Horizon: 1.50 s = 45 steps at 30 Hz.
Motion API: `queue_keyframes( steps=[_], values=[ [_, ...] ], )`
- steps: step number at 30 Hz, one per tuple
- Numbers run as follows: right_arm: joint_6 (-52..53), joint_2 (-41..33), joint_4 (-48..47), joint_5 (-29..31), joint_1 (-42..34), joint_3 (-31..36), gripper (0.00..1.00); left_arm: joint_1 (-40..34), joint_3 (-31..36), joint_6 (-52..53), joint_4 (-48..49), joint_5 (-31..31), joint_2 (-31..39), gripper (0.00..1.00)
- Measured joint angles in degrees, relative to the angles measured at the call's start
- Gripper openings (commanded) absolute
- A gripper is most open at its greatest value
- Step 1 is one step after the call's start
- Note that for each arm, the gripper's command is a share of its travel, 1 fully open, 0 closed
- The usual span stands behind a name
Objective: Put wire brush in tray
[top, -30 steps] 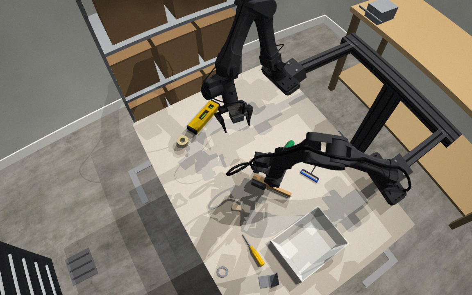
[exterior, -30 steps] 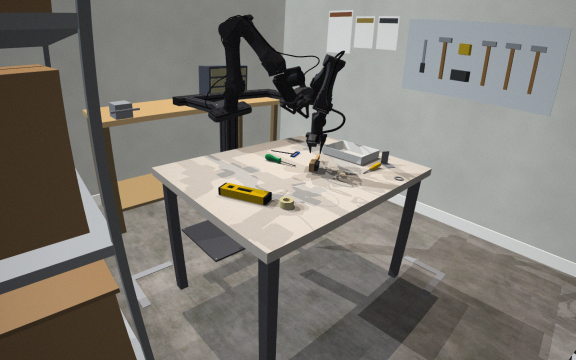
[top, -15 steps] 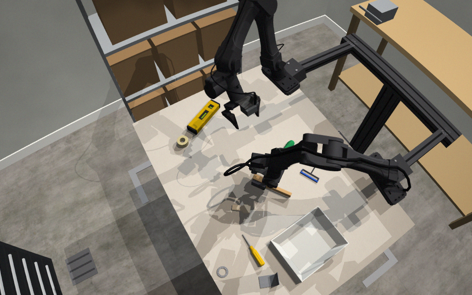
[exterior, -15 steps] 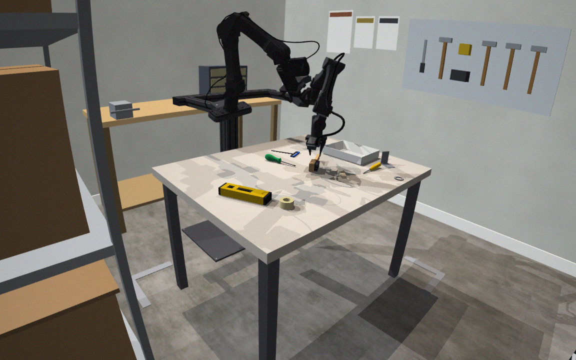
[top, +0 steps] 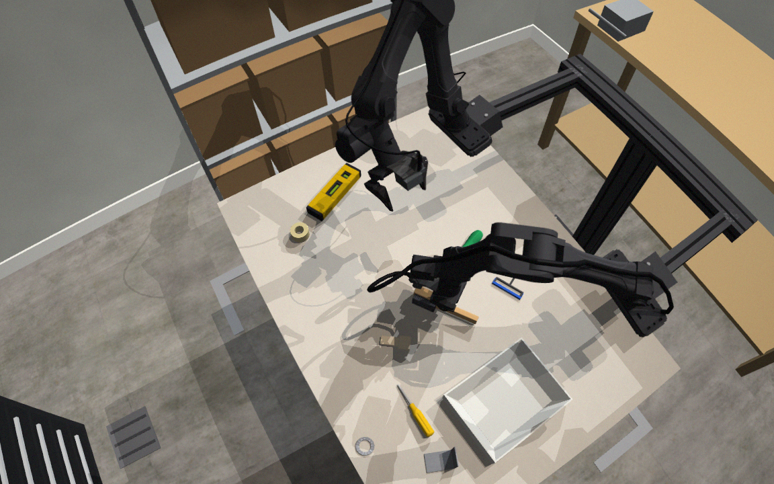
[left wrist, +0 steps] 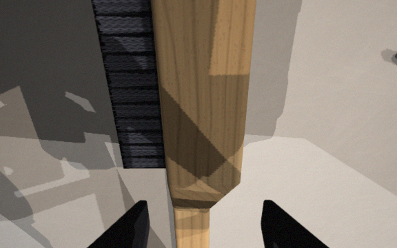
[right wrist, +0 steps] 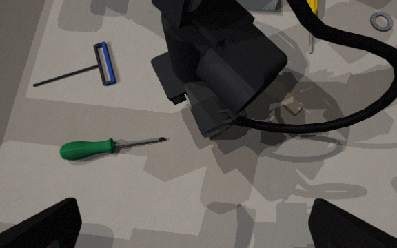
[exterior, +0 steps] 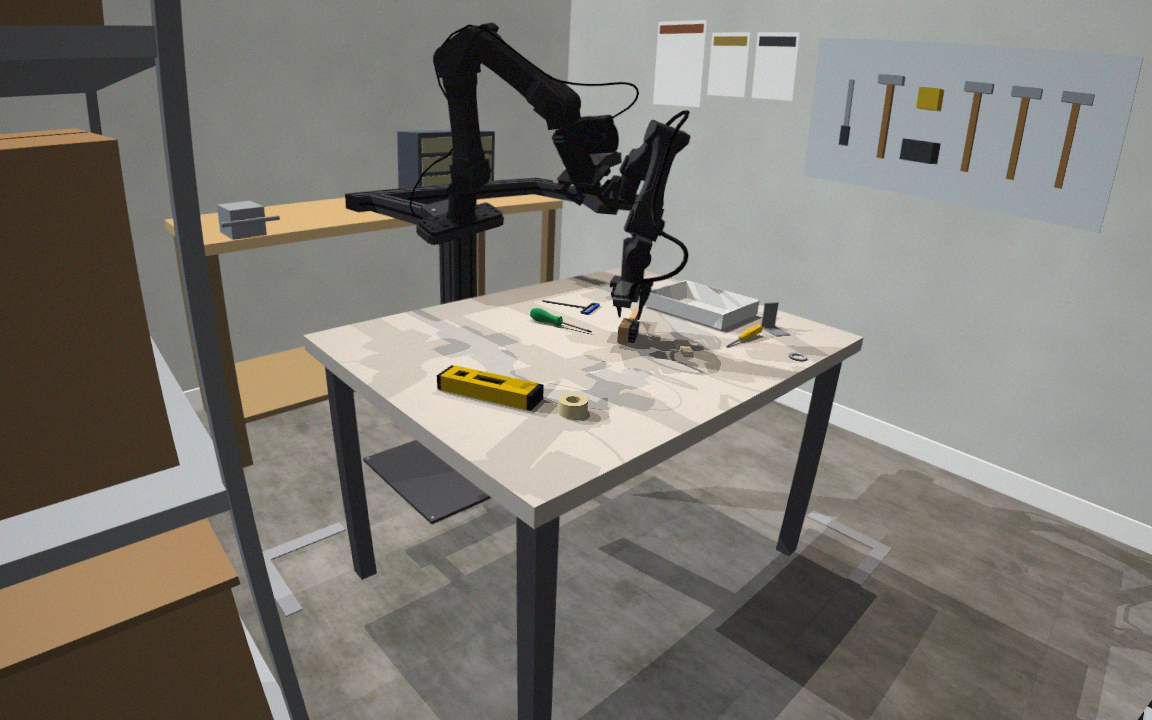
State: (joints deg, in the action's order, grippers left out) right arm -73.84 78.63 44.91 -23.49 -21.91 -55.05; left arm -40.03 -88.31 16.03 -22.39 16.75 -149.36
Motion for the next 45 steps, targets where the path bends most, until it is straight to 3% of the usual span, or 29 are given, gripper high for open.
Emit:
queue_keyframes(
  steps=[18,20,32,33,35,36,37,38,45],
  values=[
    [0.0,0.0,0.0,0.0,0.0,0.0,1.00,0.9,-2.3,0.9,2.3,-0.1,-4.0,0.50],
    [0.0,0.0,0.0,0.0,0.0,0.0,1.00,0.9,-2.3,0.9,2.4,-0.1,-4.4,0.35],
    [0.0,0.0,0.0,0.0,0.0,0.0,1.00,0.9,-2.3,1.1,2.8,-0.2,-4.5,0.18],
    [0.0,0.0,0.0,0.0,0.0,0.0,1.00,0.9,-2.3,1.1,2.8,-0.2,-4.5,0.07],
    [0.0,0.0,0.0,0.0,0.0,0.0,1.00,0.9,-2.3,1.1,2.8,-0.2,-4.5,0.07],
    [0.0,0.0,0.0,0.0,0.0,0.0,1.00,0.9,-2.3,1.1,2.8,-0.2,-4.5,0.00],
    [0.0,0.0,0.0,0.0,0.0,0.0,1.00,0.9,-2.3,1.1,2.8,-0.2,-4.5,0.11],
    [0.0,0.0,0.0,0.0,0.0,0.0,1.00,0.9,-2.3,1.0,2.8,-0.2,-4.5,0.16],
    [0.0,0.0,0.1,0.0,0.0,0.0,1.00,0.5,1.2,0.1,0.1,-0.1,0.0,0.16]
  ],
)
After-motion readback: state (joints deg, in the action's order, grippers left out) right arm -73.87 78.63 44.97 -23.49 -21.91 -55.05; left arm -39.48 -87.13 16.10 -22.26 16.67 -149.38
